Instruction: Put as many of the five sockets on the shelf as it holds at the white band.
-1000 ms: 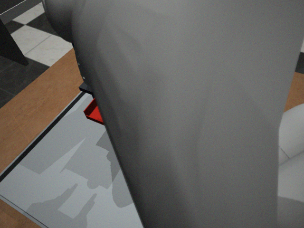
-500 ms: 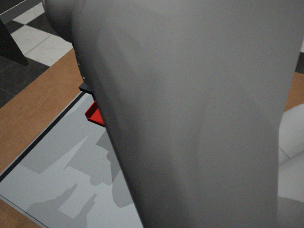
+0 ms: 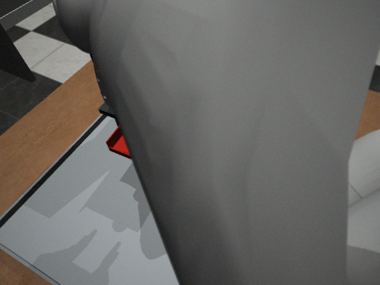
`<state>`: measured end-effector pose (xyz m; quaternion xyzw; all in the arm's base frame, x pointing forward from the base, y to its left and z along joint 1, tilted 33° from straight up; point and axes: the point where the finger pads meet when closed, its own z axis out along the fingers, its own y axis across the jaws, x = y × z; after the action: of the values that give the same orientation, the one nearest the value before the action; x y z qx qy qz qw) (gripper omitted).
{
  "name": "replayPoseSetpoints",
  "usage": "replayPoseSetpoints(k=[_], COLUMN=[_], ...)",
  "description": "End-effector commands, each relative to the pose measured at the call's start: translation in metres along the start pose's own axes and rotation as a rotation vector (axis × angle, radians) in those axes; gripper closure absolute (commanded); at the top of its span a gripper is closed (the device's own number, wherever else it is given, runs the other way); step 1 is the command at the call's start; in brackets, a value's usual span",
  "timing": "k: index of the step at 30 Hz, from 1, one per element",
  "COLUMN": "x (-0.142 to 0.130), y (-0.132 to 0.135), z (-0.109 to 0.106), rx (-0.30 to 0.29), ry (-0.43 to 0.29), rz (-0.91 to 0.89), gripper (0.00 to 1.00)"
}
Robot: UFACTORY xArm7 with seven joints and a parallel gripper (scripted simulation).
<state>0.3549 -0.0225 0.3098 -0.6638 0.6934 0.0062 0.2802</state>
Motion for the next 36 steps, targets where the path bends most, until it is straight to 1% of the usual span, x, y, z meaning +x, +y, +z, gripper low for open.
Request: replayPoseSetpoints(k=[1,12,18,26,28,36], x=[0.0,0.0,0.0,0.0,0.0,0.0], y=[-0.001,-0.001,-0.001,-0.001,-0.001,-0.001], z=[-0.001,-0.002,-0.007,-0.024,-0.024,-0.047], rx=[0.004,0.004,0.004,0.004,0.004,0.004], ry=[0.001,0.001,0.001,0.001,0.001,0.001], rz=[0.0,0.0,0.0,0.0,0.0,0.0], gripper=[0.48,0.48,0.48,0.48,0.48,0.48])
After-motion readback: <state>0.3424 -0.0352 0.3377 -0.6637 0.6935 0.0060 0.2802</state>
